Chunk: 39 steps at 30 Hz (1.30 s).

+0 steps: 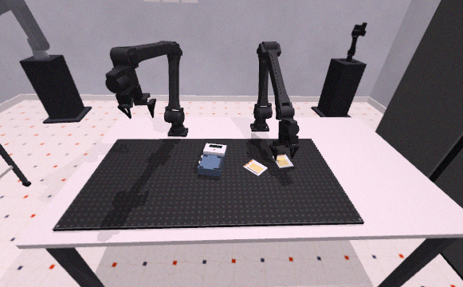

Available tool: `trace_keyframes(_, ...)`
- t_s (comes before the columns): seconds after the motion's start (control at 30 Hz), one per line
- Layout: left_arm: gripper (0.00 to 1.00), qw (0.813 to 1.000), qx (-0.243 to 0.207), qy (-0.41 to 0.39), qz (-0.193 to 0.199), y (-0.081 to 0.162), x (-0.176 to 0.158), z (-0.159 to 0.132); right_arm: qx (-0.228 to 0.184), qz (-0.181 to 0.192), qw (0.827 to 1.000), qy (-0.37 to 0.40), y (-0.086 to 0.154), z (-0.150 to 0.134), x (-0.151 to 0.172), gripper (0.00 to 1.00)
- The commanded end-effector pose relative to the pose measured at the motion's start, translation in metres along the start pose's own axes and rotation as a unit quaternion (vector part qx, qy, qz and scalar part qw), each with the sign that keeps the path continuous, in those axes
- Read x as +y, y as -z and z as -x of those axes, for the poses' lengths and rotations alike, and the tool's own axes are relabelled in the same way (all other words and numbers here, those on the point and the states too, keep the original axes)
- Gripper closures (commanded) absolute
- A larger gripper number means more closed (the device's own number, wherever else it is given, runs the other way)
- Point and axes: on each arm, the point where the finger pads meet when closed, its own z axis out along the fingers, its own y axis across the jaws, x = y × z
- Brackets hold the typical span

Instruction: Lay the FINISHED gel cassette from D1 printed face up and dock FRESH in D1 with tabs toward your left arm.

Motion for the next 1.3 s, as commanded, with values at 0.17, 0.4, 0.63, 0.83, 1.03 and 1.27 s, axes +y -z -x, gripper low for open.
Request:
trace_keyframes(0.17,0.02,1.0,-0.025,0.0,0.0,0.0149,-0.0003,0.0268,-0.021,-0.003,1.0,0.007,0.0235,0.0136,-0.0012,0.0)
trace_keyframes(0.4,0.02,1.0,-0.025,0.0,0.0,0.0149,-0.0003,0.0268,-0.021,-0.003,1.0,0.007,0.0235,0.0136,-0.0012,0.0)
trace_keyframes(0.63,0.02,1.0,-0.028,0.0,0.0,0.016,-0.0003,0.0302,-0.021,-0.003,1.0,0.007,0.0235,0.0136,-0.0012,0.0)
trace_keyframes(0.83,0.02,1.0,-0.028,0.0,0.0,0.016,-0.0003,0.0302,-0.021,-0.003,1.0,0.007,0.0235,0.0136,-0.0012,0.0)
trace_keyframes(1.03,0.02,1.0,-0.028,0.0,0.0,0.016,-0.0003,0.0302,-0.021,-0.003,1.0,0.007,0.0235,0.0136,-0.0012,0.0)
trace_keyframes(1.27,0.02,1.0,-0.031,0.0,0.0,0.0171,-0.0004,0.0335,-0.021,-0.003,1.0,0.007,0.0235,0.0136,-0.0012,0.0)
